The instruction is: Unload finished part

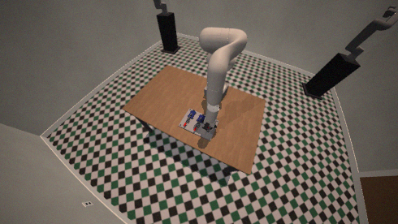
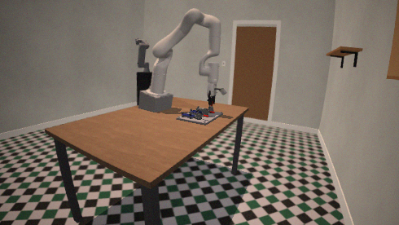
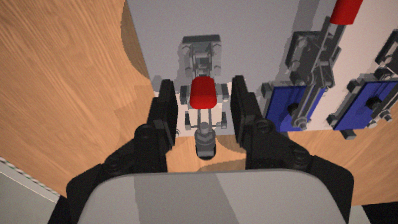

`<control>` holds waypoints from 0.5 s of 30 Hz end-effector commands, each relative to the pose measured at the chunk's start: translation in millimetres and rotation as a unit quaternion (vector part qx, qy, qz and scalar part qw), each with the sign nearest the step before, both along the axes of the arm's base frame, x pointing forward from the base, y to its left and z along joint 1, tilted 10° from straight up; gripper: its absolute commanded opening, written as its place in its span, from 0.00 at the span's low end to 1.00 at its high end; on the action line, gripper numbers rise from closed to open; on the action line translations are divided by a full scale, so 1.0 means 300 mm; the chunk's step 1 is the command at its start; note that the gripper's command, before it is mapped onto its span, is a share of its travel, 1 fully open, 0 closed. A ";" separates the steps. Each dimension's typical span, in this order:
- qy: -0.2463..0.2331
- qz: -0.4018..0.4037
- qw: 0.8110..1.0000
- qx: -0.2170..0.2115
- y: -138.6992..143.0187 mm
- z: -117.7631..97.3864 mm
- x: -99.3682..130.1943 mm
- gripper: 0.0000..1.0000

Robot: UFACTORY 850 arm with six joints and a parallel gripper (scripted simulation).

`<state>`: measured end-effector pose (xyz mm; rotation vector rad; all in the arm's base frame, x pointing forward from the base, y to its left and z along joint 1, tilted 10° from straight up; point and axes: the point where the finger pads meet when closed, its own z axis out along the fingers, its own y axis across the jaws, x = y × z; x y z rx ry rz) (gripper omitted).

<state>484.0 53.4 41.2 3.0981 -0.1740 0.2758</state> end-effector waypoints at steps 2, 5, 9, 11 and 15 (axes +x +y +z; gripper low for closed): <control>0.005 0.000 1.000 -0.002 0.001 0.020 -0.001 0.47; 0.005 0.000 1.000 -0.002 0.002 0.036 -0.003 0.47; 0.005 0.000 1.000 -0.001 0.003 0.059 -0.007 0.47; 0.005 0.000 1.000 -0.002 0.003 0.071 -0.009 0.47; 0.005 0.000 1.000 -0.001 0.004 0.092 -0.013 0.47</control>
